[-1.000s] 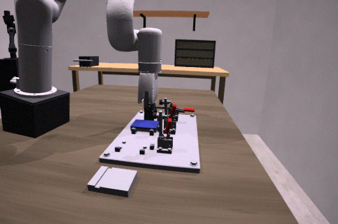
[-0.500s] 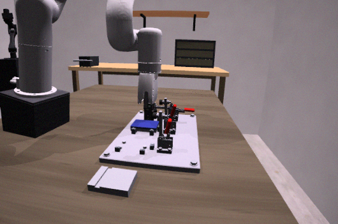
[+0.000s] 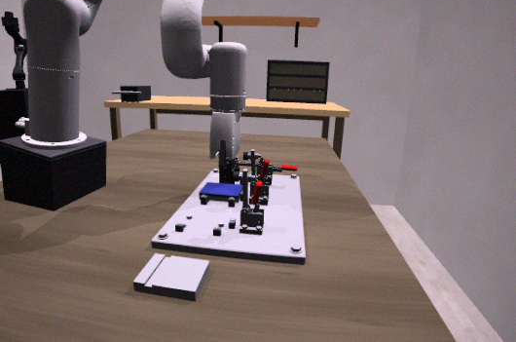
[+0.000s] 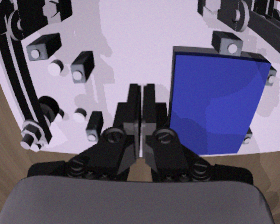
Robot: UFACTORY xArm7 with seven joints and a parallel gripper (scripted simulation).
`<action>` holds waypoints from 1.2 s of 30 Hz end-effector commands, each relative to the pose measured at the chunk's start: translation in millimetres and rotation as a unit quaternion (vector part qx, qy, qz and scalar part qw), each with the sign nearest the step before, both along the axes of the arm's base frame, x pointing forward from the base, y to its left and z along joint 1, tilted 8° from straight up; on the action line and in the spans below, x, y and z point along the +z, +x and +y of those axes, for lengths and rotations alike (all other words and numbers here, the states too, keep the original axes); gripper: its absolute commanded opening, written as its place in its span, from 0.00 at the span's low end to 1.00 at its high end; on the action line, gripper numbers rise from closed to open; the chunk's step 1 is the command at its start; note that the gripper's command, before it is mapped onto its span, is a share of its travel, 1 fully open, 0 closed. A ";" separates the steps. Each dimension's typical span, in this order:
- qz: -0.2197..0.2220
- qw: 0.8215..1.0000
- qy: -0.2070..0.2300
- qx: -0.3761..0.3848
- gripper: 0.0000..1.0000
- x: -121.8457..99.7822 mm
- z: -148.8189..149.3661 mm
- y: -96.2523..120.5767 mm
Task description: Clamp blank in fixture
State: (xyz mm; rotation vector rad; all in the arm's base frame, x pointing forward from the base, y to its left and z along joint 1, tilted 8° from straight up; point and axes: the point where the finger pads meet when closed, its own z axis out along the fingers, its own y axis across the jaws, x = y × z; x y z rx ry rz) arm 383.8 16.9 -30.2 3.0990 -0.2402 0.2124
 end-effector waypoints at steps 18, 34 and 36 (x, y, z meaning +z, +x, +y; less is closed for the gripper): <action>-0.001 1.000 0.000 0.000 0.00 0.9 -3.8 0.5; -0.001 1.000 0.000 0.000 0.00 1.0 -7.8 -0.1; -0.001 1.000 0.000 0.000 0.00 1.0 -7.8 -0.1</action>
